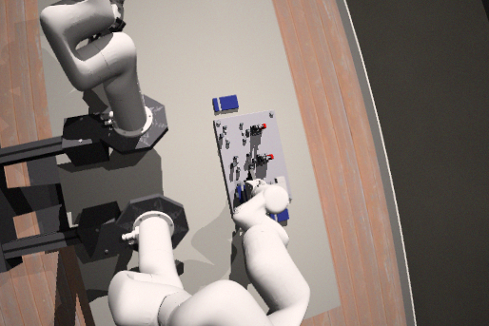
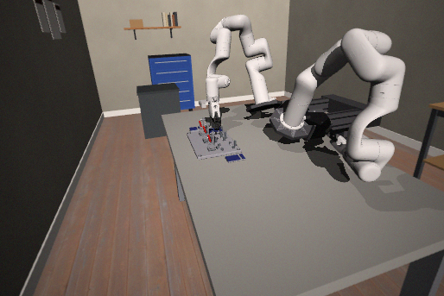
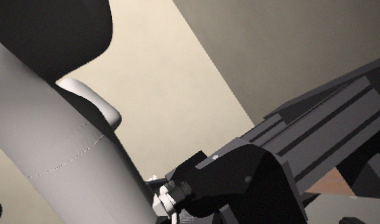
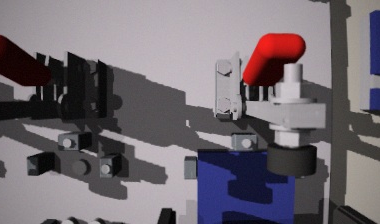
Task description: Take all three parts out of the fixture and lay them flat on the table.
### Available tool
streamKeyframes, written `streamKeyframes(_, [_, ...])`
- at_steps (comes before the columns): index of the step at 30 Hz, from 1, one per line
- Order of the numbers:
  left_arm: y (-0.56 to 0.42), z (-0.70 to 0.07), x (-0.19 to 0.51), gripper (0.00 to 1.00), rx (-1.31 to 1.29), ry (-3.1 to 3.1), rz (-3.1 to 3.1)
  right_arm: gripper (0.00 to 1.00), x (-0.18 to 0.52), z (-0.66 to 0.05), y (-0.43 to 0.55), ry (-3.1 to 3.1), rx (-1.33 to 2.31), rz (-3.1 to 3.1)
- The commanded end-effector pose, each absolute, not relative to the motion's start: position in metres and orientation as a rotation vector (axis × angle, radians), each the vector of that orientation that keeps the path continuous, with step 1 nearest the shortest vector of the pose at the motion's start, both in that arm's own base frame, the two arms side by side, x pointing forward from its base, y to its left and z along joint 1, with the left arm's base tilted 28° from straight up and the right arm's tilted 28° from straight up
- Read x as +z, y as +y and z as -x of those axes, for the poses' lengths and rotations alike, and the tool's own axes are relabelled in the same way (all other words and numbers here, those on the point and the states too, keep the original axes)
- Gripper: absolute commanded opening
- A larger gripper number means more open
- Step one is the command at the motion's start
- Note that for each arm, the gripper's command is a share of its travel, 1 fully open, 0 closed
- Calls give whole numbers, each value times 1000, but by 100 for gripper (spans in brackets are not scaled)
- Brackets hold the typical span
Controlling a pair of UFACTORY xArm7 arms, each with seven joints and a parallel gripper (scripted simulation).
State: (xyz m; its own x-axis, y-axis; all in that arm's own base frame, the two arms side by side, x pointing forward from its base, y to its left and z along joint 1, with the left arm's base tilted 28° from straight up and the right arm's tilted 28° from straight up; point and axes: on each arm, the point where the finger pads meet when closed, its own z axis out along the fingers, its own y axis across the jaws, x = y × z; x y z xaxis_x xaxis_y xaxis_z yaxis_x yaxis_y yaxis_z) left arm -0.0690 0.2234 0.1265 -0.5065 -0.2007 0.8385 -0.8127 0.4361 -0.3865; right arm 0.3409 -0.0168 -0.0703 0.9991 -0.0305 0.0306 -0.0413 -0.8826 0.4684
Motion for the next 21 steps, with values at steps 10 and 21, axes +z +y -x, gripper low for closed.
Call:
streamKeyframes(10, [224, 69, 127, 100, 1061, -1958, -854, 100, -90, -343, -26, -49, 34, -2654])
streamKeyframes(21, [224, 69, 127, 100, 1061, -1958, -854, 100, -94, -343, -28, -49, 34, -2654])
